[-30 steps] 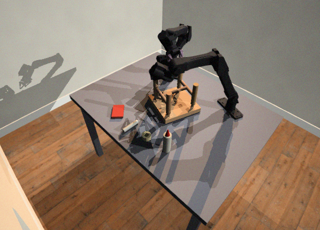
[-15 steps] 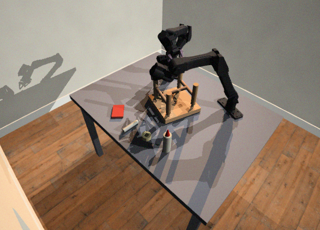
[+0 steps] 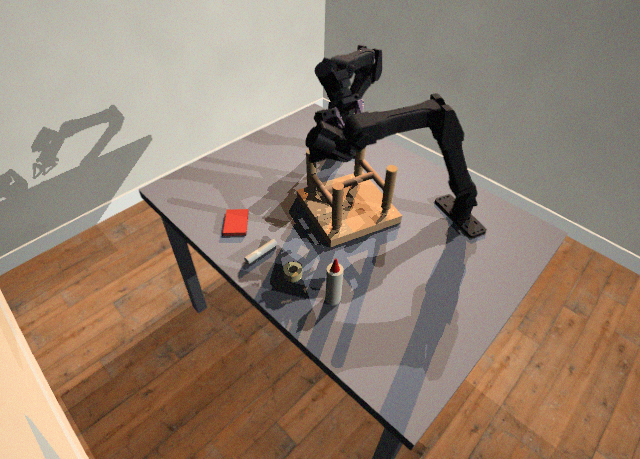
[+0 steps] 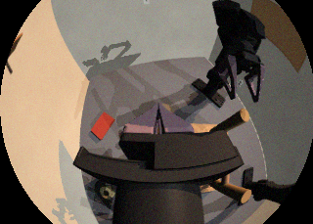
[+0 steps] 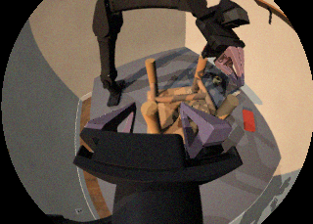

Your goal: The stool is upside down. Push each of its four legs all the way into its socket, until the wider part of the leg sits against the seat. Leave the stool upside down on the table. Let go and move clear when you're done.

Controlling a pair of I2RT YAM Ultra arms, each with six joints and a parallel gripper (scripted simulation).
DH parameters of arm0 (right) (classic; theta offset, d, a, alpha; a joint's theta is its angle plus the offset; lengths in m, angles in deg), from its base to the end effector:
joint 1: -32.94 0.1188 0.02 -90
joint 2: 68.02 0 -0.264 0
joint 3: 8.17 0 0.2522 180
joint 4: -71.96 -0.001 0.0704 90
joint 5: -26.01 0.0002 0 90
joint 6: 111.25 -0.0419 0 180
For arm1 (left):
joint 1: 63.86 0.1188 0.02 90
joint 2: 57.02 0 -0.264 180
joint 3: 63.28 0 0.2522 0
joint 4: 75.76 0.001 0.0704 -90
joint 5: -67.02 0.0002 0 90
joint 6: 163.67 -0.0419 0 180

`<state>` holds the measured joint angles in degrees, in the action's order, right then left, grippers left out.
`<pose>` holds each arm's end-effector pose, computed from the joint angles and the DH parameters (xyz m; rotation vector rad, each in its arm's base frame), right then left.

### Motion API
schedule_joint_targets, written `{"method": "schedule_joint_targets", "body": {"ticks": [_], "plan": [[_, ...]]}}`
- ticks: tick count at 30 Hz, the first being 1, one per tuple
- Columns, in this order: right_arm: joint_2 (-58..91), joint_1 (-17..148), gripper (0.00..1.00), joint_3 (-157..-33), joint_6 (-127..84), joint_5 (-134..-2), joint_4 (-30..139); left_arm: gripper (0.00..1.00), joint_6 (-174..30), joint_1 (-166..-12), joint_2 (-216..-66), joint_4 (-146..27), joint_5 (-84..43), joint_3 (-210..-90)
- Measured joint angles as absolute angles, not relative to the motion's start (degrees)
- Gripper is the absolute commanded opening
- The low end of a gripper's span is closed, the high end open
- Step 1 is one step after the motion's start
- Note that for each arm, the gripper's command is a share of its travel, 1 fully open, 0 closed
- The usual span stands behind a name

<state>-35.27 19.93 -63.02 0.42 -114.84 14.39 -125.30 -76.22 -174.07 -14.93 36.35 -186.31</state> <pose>0.1151 0.0078 0.3001 -0.6185 1.8929 0.5806 0.4258 -0.1292 0.3050 1.4272 1.5728 -0.8988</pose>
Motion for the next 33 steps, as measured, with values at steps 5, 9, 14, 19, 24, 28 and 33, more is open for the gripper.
{"method": "schedule_joint_targets", "body": {"ticks": [5,9,14,19,24,28,33], "plan": [[-33.3,20.8,0.0,-64.9,-1.5,-110.8,18.1,0.0,-121.0,-75.0,-168.9,-18.5,31.5,-182.6],[-31.2,21.7,0.0,-66.3,-3.3,-107.1,21.8,0.0,-117.1,-73.7,-164.1,-21.6,27.2,-179.6],[-28.5,23.3,0.0,-68.1,-5.9,-101.4,26.6,0.0,-111.1,-72.7,-158.0,-27.4,20.7,-173.8],[-24.4,25.3,0.0,-71.4,-9.9,-93.4,33.8,0.0,-103.2,-69.2,-149.3,-32.6,13.0,-166.8],[-19.4,28.3,0.0,-74.7,-13.7,-84.9,41.4,0.0,-94.9,-66.6,-140.2,-39.8,5.0,-161.3],[-16.8,29.8,0.0,-75.9,-15.3,-80.1,45.1,0.0,-89.8,-66.7,-134.3,-44.7,-0.4,-156.4],[-13.9,30.9,0.0,-77.5,-16.4,-75.8,48.3,0.0,-85.5,-67.0,-129.2,-50.4,-6.7,-148.3]]}}
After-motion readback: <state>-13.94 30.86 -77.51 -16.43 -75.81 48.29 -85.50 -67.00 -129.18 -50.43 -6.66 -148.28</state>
